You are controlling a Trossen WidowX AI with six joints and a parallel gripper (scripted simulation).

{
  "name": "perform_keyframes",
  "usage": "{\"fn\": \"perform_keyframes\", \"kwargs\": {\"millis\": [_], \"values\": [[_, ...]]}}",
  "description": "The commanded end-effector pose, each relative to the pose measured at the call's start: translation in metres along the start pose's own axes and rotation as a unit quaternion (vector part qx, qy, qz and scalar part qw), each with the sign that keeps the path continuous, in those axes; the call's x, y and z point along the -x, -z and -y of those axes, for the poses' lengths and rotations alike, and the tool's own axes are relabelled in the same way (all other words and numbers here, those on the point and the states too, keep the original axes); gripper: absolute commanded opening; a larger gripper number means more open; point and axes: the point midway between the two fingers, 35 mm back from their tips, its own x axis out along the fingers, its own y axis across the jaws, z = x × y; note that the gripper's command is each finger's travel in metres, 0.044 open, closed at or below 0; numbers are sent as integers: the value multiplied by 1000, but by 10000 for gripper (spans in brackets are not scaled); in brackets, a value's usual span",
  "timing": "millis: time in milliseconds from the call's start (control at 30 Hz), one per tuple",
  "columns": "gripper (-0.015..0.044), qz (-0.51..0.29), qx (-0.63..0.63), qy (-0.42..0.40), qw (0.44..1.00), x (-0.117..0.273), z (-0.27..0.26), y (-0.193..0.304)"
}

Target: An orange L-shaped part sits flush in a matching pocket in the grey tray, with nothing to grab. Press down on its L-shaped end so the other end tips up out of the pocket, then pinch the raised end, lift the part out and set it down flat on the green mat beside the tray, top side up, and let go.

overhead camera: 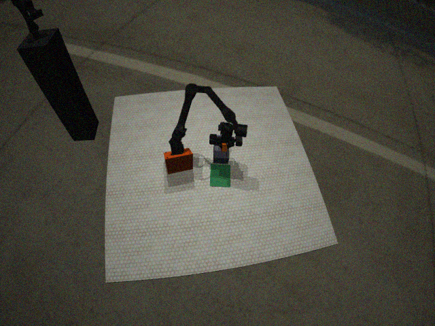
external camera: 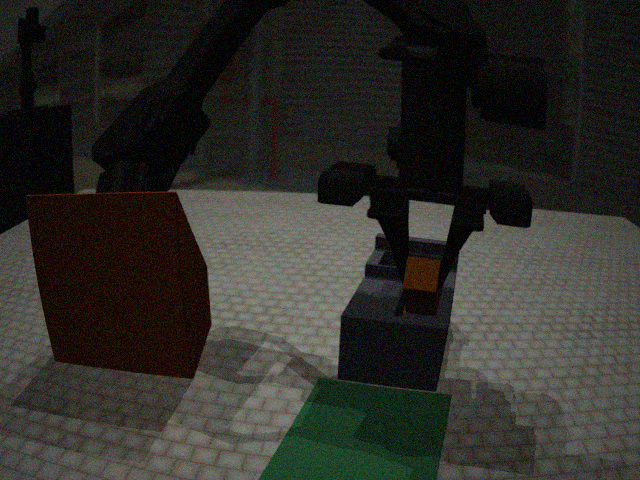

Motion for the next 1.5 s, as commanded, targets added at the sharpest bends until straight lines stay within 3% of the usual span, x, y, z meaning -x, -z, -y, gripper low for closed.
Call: {"fn": "perform_keyframes", "kwargs": {"millis": [0, 1467], "values": [[0, 0, 2, 2, 1000, 6, 1, 0], [0, 0, 0, 1, 1000, 75, 1, 0]]}}
